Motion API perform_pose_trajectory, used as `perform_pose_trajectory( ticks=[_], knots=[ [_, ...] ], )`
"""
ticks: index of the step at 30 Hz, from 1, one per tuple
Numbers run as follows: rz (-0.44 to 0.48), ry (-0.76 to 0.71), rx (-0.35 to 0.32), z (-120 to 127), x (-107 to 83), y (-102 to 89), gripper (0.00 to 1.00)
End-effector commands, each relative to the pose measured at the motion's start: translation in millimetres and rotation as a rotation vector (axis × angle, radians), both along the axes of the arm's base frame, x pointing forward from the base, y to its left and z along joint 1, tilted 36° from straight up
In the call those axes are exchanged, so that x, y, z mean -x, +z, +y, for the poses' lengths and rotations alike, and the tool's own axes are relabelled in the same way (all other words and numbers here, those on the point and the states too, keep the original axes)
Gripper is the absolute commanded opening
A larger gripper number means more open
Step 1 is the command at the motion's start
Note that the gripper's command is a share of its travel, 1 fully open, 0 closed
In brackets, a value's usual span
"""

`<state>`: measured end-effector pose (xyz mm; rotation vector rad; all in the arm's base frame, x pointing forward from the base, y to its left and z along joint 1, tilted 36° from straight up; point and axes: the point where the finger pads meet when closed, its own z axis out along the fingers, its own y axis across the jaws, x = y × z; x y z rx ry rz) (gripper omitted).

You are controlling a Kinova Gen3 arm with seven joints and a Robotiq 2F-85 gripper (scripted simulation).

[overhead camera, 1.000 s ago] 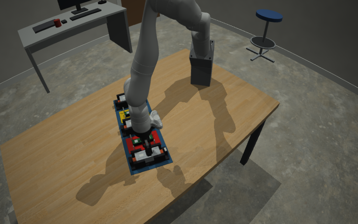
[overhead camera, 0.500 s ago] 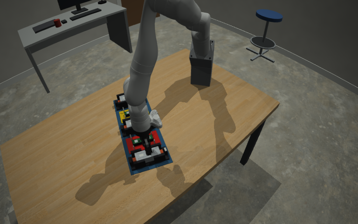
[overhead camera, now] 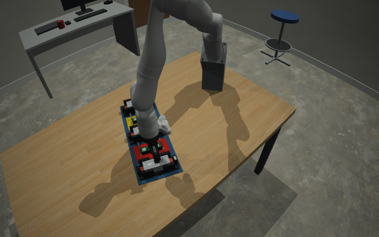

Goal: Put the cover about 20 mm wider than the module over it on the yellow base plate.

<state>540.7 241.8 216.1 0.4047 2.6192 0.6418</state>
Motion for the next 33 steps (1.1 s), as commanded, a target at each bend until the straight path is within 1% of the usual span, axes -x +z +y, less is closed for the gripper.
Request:
perform_pose_trajectory(
  ticks=[1, 16, 26, 33],
  knots=[
    [-0.003, 0.0, -0.001, -0.9, -0.4, 1.0, 1.0],
    [-0.007, 0.001, 0.0, -4.5, -1.0, 1.0, 1.0],
    [-0.007, 0.001, 0.0, -3.4, -3.5, -4.6, 1.0],
    [-0.007, 0.001, 0.0, -3.4, -3.5, -4.6, 1.0]
  ],
)
